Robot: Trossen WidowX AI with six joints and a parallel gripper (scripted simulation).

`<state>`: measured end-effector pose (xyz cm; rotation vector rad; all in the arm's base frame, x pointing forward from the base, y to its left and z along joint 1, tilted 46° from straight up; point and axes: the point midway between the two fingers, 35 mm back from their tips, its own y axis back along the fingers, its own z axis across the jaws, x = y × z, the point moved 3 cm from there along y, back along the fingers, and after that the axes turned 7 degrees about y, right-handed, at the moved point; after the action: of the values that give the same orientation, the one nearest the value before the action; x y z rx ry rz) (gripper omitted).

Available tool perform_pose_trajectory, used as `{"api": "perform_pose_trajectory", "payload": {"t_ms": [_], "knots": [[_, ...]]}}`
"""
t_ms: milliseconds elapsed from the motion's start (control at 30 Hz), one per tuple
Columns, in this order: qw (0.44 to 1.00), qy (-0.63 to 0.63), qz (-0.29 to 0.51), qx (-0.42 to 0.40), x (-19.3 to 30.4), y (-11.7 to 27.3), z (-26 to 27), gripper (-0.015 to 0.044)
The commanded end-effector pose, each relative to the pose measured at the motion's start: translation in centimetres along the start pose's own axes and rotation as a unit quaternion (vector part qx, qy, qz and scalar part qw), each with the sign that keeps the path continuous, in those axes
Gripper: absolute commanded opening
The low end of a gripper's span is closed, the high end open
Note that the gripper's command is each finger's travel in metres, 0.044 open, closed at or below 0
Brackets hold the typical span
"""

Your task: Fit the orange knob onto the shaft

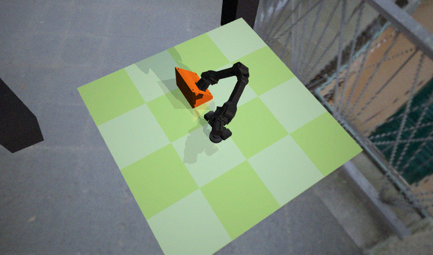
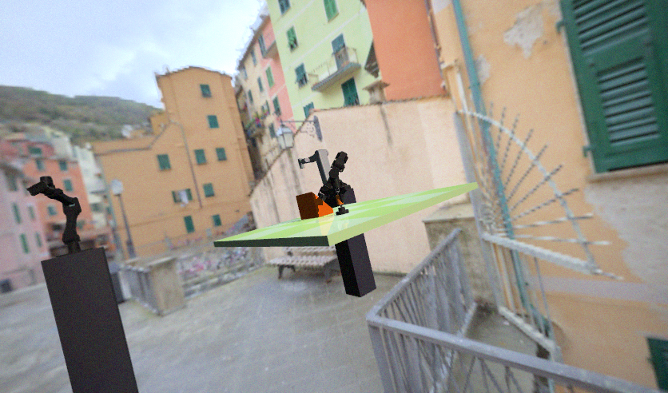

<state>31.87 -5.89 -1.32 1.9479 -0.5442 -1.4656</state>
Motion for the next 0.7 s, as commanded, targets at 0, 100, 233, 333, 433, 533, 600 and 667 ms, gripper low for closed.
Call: {"api": "perform_pose_trajectory", "payload": {"t_ms": [0, 100, 233, 333, 433, 533, 600, 667], "knots": [[1.000, 0.005, 0.005, 0.003, 0.14, 0.32, -0.49, 0.0000], [1.000, 0.005, 0.005, 0.003, 0.08, 0.28, -0.48, 0.0000], [1.000, 0.005, 0.005, 0.003, 0.06, 0.23, -0.43, 0.0000], [1.000, 0.005, 0.005, 0.003, 0.05, 0.21, -0.35, 0.0000], [1.000, 0.005, 0.005, 0.003, 0.05, 0.17, -0.30, 0.0000], [1.000, 0.005, 0.005, 0.003, 0.05, 0.10, -0.26, 0.0000], [1.000, 0.005, 0.005, 0.003, 0.05, 0.05, -0.23, 0.0000], [1.000, 0.005, 0.005, 0.003, 0.04, 0.01, -0.16, 0.0000]]}}
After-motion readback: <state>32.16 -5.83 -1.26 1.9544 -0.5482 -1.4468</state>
